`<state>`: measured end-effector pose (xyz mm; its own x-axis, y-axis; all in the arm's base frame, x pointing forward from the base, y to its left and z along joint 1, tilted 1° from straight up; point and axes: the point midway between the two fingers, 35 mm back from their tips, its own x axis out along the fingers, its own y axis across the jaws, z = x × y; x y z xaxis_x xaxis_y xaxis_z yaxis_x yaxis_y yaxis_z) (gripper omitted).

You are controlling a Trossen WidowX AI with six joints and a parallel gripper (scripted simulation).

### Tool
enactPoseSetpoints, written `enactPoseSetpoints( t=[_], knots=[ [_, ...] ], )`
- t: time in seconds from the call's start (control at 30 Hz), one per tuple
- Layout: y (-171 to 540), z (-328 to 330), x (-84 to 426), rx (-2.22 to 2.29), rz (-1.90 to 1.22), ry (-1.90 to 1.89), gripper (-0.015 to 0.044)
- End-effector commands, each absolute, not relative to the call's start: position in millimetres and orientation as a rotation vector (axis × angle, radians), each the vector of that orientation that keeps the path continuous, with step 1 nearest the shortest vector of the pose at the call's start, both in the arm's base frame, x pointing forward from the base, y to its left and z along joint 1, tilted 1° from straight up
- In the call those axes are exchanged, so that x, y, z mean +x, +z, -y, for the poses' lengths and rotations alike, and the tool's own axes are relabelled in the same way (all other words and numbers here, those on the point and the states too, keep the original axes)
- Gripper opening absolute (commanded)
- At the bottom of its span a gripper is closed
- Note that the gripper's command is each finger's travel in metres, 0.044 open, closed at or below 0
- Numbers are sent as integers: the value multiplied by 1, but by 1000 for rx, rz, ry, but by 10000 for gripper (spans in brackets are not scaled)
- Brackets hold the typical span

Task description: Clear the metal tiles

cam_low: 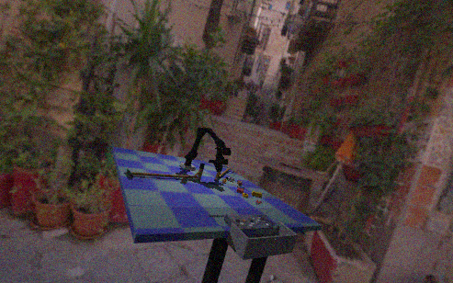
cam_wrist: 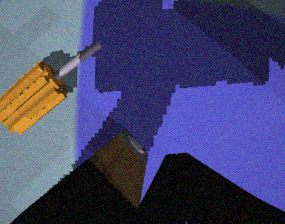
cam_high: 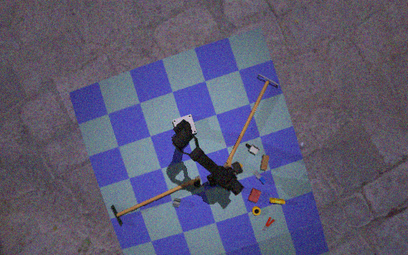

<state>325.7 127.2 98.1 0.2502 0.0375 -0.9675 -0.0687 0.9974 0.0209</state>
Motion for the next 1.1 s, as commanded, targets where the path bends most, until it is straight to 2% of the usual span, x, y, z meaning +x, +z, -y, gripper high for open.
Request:
enactPoseSetpoints(
  t=[0.0,1.07],
  knots=[
    [91,-139,320,-38,-1343,89,0],
    [91,-189,307,-34,-1339,92,0]
  ],
)
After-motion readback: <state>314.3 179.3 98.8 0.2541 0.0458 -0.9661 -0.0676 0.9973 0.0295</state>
